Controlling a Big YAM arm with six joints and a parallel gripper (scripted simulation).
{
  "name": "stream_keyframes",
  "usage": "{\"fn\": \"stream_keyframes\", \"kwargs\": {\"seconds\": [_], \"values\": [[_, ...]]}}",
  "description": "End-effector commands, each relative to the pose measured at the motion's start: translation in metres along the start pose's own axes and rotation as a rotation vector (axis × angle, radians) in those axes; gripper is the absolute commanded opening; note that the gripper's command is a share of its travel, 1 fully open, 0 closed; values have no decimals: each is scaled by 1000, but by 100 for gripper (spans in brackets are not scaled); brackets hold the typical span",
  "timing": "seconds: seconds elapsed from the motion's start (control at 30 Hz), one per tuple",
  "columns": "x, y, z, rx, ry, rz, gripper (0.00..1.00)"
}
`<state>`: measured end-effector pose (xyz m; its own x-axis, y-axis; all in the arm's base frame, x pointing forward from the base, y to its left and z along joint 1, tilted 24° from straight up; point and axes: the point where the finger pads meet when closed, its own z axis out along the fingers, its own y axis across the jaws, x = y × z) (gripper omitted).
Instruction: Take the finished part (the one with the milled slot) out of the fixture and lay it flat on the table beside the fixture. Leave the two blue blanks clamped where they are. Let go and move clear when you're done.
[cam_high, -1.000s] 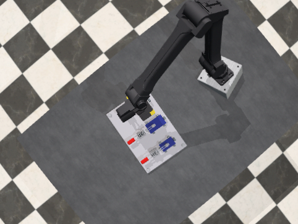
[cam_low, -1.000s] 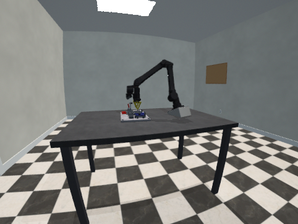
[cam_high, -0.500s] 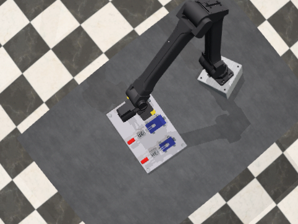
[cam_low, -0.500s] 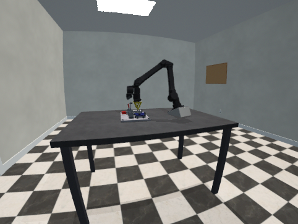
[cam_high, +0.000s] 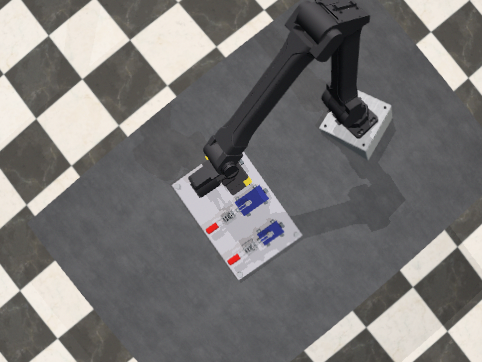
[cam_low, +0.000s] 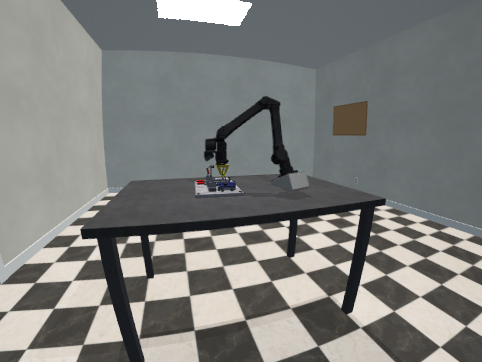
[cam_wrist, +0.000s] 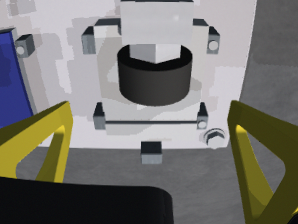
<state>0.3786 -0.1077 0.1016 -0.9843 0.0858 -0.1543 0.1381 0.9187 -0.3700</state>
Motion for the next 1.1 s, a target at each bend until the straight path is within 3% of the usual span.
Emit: {"fn": "stream_keyframes", "kwargs": {"seconds": [0.0,1.07], "values": [[-2,-8,-6,1,-27,14,92],[-14,-12,-15,2,-54,24,92]]}}
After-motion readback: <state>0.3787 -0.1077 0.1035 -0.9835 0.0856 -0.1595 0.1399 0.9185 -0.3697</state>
